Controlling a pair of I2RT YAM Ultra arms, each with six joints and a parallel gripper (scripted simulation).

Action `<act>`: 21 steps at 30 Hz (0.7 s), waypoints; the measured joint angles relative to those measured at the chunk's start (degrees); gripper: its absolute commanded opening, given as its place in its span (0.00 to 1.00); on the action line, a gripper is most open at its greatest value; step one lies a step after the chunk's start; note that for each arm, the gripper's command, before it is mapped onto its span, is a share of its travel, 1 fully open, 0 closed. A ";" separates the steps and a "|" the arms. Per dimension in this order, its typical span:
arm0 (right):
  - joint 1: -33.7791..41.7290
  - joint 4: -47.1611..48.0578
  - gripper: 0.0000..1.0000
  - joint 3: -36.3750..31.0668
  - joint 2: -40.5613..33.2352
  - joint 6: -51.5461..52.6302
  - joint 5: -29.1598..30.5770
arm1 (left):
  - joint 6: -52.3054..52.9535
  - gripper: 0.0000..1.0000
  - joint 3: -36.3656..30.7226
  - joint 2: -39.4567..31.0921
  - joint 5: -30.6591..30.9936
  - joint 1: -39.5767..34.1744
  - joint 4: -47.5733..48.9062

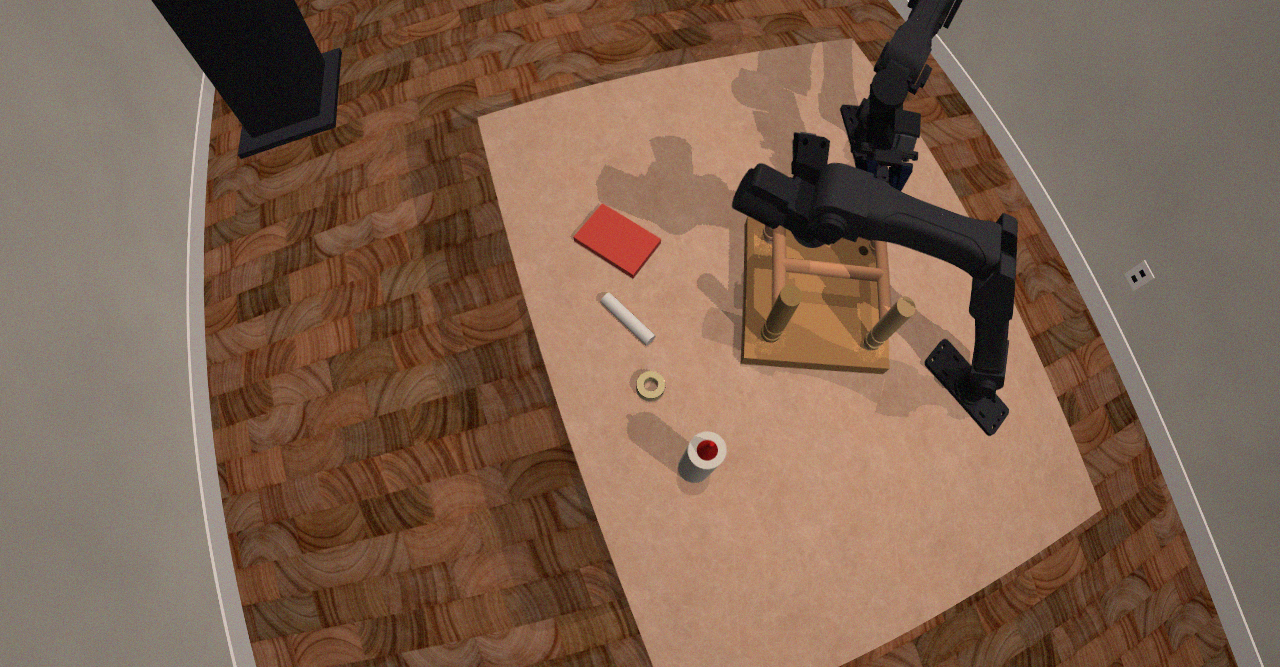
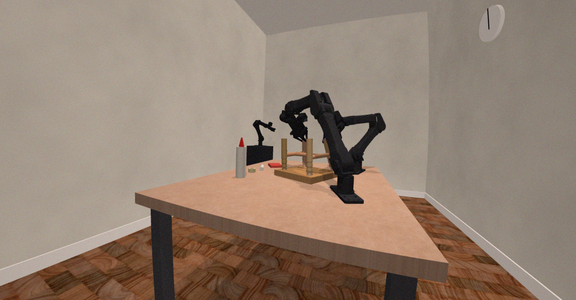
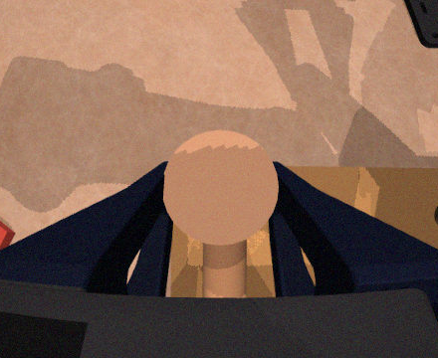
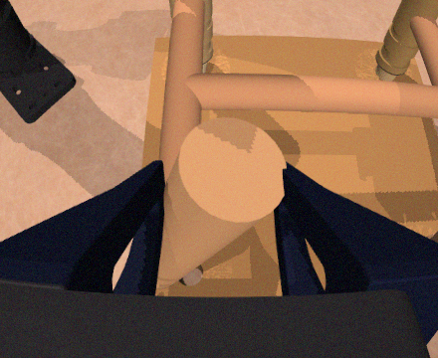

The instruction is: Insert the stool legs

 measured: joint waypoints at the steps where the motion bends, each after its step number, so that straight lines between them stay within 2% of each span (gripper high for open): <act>1: 0.04 0.00 0.28 0.00 0.00 0.00 0.07 | 0.00 0.28 0.00 -0.02 0.00 0.00 -0.02; 21: 0.33 0.00 0.28 0.00 -0.11 0.20 0.48 | 0.02 0.28 0.00 -0.02 0.00 0.02 -0.02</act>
